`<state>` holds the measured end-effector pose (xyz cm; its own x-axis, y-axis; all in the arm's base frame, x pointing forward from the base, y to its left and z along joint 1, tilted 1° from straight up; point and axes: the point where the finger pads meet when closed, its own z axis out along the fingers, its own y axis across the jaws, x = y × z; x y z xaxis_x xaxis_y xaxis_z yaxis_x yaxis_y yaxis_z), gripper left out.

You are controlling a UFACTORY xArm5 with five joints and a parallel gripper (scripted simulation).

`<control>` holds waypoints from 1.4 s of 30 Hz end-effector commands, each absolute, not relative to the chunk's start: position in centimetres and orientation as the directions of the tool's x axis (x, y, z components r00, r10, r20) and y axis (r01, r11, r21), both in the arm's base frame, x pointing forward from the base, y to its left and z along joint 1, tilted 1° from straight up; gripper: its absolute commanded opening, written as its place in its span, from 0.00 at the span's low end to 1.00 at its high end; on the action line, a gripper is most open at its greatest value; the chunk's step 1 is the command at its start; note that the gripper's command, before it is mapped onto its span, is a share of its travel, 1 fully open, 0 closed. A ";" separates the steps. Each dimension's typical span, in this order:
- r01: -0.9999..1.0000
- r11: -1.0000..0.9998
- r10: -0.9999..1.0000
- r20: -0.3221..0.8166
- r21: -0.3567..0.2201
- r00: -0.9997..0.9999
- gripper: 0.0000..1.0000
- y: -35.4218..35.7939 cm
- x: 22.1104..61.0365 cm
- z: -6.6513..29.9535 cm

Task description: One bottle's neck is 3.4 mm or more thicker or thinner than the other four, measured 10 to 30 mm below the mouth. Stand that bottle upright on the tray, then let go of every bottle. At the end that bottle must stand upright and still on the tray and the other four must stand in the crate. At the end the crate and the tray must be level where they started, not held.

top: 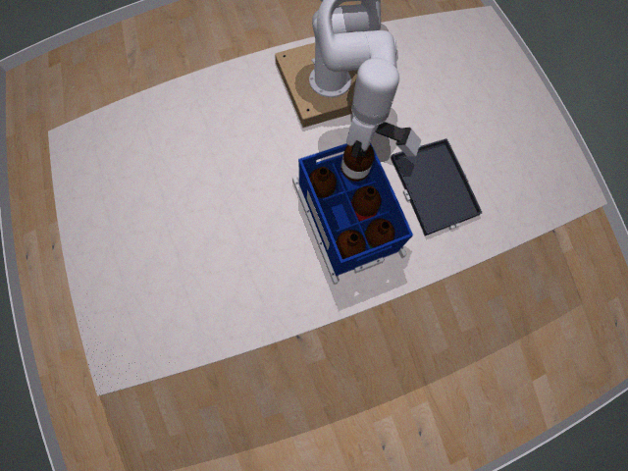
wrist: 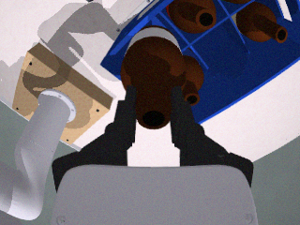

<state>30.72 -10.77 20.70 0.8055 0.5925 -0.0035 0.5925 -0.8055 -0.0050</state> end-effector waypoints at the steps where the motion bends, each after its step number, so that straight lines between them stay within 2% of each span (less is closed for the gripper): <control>1: 0.593 -0.806 0.593 -0.002 -0.002 0.806 0.00 -10.8 30.8 21.1; 42: 0.593 -0.806 0.593 -0.002 -0.002 0.806 0.00 -10.8 30.8 22.4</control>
<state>30.71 -10.75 22.26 0.8055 0.5925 -0.0038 0.5925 -0.8055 -0.0055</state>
